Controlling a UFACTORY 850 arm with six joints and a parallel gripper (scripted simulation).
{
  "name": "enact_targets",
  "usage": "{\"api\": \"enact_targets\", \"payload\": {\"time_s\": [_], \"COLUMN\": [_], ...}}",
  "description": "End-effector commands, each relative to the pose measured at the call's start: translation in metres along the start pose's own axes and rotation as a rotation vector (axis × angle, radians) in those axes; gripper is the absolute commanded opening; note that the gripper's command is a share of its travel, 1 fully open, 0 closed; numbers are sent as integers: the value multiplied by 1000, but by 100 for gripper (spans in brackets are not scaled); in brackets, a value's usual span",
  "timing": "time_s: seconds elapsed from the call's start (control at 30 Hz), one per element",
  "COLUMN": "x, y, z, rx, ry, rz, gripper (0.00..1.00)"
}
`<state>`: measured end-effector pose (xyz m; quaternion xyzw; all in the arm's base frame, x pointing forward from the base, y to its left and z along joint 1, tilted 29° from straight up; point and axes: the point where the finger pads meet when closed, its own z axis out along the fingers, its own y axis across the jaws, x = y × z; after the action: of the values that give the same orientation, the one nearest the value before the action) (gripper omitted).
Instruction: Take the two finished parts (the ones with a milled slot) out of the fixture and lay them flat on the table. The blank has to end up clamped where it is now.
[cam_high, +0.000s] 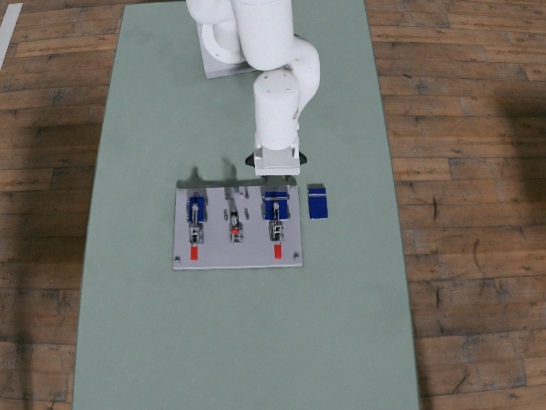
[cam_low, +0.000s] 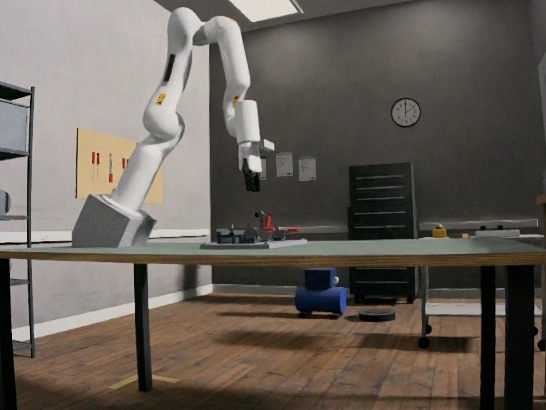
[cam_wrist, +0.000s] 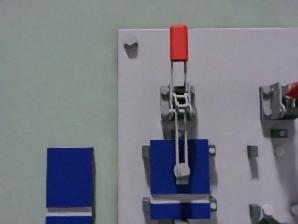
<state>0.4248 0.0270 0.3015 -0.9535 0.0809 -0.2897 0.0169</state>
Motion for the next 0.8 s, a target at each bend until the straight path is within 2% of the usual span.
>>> {"api": "enact_targets", "payload": {"time_s": [0.0, 0.77], "x": [1, 0], "y": [0, 0], "z": [0, 15], "rx": [0, 0], "ry": [2, 2], "rz": [0, 0], "gripper": [48, 48]}}
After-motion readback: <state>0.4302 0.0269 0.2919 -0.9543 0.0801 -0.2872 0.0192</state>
